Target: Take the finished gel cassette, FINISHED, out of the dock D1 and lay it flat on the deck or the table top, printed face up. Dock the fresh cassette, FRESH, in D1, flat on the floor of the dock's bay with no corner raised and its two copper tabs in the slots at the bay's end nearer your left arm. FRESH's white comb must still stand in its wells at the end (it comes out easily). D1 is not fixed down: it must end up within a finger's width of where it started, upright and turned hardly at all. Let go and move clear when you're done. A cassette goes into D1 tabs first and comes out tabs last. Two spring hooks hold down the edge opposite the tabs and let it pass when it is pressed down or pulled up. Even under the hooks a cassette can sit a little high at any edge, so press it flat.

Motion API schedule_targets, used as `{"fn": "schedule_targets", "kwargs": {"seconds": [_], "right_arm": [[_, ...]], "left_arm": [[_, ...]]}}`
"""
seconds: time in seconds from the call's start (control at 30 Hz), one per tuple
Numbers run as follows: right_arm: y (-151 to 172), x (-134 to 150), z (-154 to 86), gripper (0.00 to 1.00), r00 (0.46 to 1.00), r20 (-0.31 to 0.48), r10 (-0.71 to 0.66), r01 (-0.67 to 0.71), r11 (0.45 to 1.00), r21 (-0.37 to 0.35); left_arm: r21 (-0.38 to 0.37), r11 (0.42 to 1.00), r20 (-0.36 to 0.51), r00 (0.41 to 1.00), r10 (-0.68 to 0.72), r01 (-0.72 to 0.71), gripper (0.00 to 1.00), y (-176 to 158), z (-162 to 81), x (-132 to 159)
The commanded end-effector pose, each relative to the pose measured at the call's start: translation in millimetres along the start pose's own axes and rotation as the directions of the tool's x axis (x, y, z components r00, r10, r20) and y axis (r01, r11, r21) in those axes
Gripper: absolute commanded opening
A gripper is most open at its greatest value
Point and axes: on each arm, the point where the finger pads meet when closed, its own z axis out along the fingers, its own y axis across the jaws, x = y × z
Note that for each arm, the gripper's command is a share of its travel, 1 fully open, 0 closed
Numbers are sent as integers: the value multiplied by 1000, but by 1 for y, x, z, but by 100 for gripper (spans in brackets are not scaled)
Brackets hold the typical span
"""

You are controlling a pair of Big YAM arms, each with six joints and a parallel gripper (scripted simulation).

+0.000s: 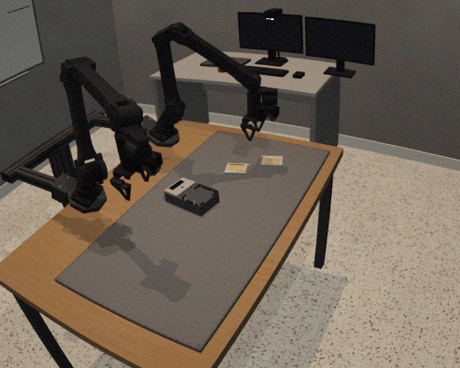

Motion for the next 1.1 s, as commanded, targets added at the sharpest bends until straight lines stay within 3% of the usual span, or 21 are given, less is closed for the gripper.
{"fn": "schedule_targets", "kwargs": {"seconds": [0.0, 0.9, 1.07], "right_arm": [[-4, -19, -25, 100, 999, 45, 10, -11, 1000, 18], [-4, -19, -25, 100, 999, 45, 10, -11, 1000, 18], [-4, -19, -25, 100, 999, 45, 10, -11, 1000, 18]], "left_arm": [[-21, 999, 50, 998, 36, -35, 98, 1, -35, -11], [-21, 999, 50, 998, 36, -35, 98, -33, -140, 48], [-21, 999, 50, 998, 36, -35, 98, -36, -149, 53]]}}
